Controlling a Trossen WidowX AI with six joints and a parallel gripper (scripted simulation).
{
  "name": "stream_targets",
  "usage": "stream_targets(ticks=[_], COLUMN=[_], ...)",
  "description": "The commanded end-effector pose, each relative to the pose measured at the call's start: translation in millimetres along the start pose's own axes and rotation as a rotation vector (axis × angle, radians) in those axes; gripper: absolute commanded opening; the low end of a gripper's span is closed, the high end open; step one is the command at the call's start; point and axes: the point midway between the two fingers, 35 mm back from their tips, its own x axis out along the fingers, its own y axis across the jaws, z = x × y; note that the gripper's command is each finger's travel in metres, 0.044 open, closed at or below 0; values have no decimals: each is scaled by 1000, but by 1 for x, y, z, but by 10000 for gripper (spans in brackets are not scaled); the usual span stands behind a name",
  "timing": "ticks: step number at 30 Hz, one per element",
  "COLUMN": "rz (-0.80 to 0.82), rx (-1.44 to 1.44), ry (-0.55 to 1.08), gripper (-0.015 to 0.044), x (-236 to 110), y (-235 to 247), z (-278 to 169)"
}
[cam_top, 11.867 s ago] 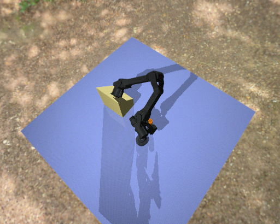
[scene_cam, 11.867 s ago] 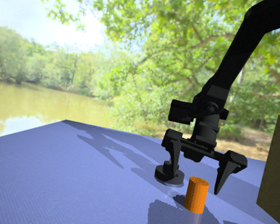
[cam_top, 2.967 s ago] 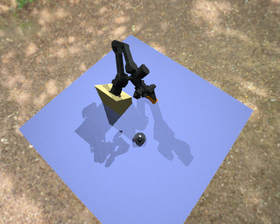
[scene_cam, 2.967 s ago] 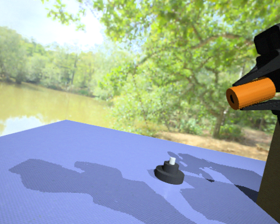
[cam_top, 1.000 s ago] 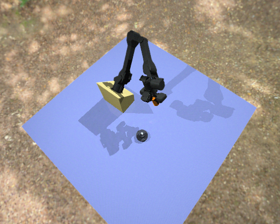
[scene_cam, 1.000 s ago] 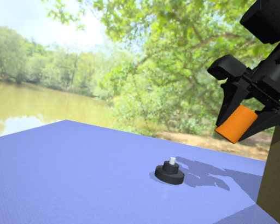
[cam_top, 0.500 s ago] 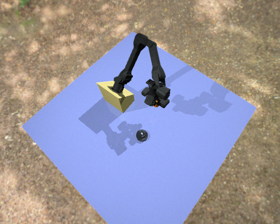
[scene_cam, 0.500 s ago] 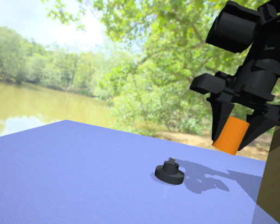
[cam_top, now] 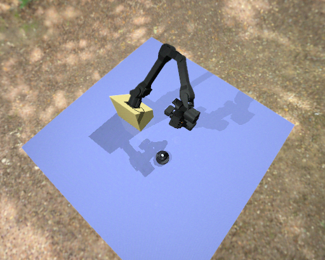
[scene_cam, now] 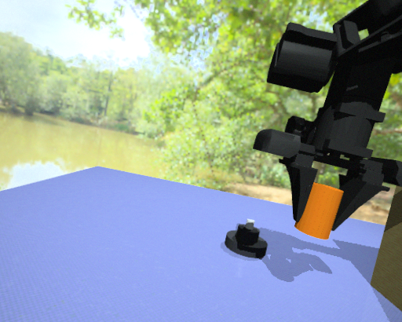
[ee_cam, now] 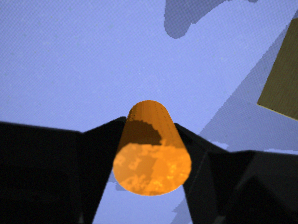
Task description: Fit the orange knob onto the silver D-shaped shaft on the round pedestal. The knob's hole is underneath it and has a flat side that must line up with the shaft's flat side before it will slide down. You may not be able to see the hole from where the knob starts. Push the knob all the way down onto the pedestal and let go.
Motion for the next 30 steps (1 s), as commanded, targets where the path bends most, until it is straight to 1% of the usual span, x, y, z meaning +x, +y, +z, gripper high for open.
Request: stream_targets(ticks=[1,21,28,30], rz=[-12,-52,-53,-57], rx=[9,3,2,-2], ry=[-4,9,11,12], gripper=[0,0,0,53], x=[18,113,116,116], y=[0,6,3,4], z=[3,-1,-4,-4])
